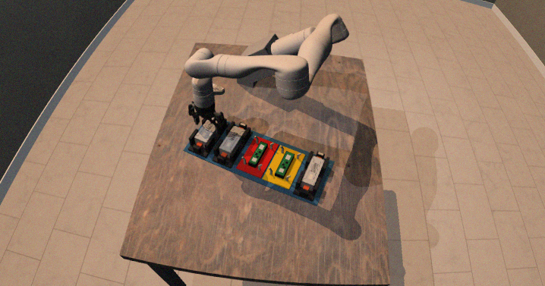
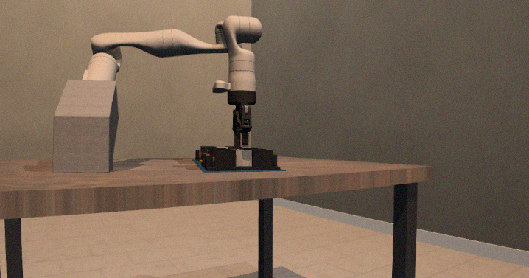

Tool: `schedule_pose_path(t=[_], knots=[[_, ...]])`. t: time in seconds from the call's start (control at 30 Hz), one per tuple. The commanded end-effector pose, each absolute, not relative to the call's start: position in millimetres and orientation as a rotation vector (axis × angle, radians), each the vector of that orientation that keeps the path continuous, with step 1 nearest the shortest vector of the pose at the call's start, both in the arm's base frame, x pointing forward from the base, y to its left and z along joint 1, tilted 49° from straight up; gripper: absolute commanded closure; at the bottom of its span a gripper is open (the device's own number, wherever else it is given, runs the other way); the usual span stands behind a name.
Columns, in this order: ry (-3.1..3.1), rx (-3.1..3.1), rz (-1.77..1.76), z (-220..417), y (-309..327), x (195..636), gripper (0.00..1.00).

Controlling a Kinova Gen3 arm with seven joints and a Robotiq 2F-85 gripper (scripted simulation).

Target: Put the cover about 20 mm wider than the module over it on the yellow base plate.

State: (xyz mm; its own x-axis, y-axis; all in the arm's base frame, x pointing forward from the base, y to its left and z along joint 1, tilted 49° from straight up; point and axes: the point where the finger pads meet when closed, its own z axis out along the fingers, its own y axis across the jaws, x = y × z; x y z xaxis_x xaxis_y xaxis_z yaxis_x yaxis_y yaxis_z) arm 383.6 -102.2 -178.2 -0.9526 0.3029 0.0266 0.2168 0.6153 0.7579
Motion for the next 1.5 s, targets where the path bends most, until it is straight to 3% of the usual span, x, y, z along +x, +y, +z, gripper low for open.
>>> schedule_pose_path(t=[0.0,1.47], knots=[[2.728,0.441,1.257,-178.8,-102.1,384.1,0.00],[2.728,0.441,1.257,-194.4,-84.7,389.2,0.00]])
